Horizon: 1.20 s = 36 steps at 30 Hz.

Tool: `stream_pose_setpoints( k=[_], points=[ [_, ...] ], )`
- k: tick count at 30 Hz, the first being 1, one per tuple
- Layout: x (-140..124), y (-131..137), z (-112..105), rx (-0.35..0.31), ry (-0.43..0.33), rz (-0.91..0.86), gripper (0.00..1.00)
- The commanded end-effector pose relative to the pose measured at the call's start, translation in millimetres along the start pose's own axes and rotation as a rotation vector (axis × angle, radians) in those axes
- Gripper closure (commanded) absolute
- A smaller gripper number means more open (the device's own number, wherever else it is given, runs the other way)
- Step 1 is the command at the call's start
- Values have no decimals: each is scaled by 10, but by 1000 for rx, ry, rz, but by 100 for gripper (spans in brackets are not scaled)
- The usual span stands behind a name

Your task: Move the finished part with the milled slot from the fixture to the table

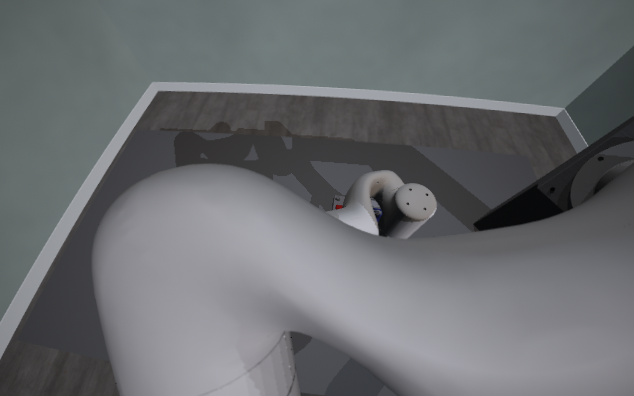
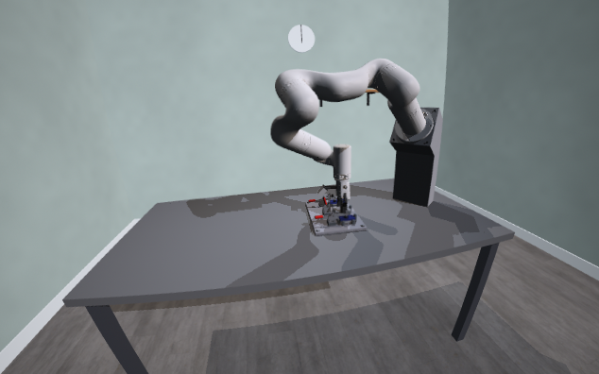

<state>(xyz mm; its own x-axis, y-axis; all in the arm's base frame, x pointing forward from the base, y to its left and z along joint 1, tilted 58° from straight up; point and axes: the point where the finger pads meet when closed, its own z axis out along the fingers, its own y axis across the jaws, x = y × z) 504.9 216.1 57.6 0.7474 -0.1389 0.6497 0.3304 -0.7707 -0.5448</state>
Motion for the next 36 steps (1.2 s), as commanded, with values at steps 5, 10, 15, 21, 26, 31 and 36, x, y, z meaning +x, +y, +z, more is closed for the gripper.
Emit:
stream_pose_setpoints(
  k=[5, 10, 15, 21, 26, 31, 36],
  points=[
    [-2, 2, -35, -1, 0, 0, 100],
    [-1, 2, -72, -1, 0, 0, 100],
    [-1, 2, -100, -1, 0, 0, 100],
    [-1, 2, -164, -1, 0, 0, 100],
    [-1, 2, -220, -1, 0, 0, 100],
    [-1, 2, -252, -1, 0, 0, 100],
    [-1, 2, -298, -1, 0, 0, 100]
  ],
)
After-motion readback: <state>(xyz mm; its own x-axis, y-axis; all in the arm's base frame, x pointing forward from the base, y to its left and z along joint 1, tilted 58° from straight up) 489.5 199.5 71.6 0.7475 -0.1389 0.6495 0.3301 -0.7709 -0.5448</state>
